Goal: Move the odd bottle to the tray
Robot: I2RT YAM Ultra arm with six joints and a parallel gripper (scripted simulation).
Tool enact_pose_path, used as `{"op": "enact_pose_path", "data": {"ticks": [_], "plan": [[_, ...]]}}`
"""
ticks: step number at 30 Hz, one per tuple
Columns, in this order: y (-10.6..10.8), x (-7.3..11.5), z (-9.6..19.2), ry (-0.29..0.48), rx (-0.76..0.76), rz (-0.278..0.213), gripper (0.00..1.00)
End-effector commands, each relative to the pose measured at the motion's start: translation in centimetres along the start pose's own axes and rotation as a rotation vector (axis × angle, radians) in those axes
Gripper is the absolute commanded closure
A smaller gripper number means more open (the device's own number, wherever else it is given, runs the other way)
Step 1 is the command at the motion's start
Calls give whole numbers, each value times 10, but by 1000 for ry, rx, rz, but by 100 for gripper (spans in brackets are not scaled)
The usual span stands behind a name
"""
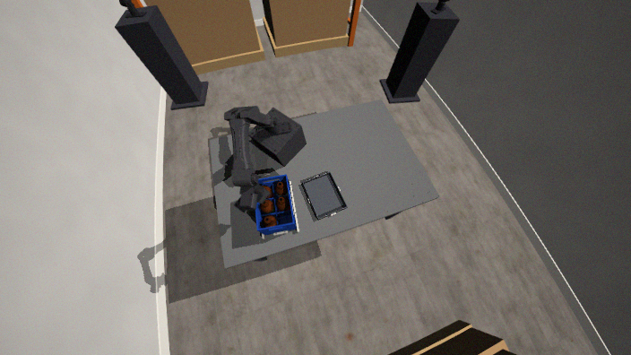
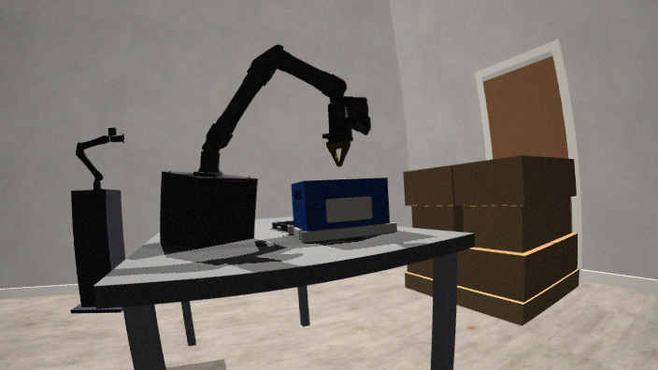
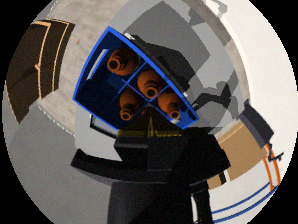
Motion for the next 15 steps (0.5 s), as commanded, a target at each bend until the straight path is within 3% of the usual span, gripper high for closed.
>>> {"op": "enact_pose_path", "data": {"ticks": [1,15], "plan": [[8,20,-7,-45,8,-24,100],[4,23,-9,-50,4,-27,100]]}}
Point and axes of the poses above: the point where the finger pads meet when closed, its own x axis back along the fingers, its own y axis across the jaws, z = x × y, the point moved 3 cm from there along x, back along the fingers, and after that the axes turned 1 degree about x, right-handed, at the moved point
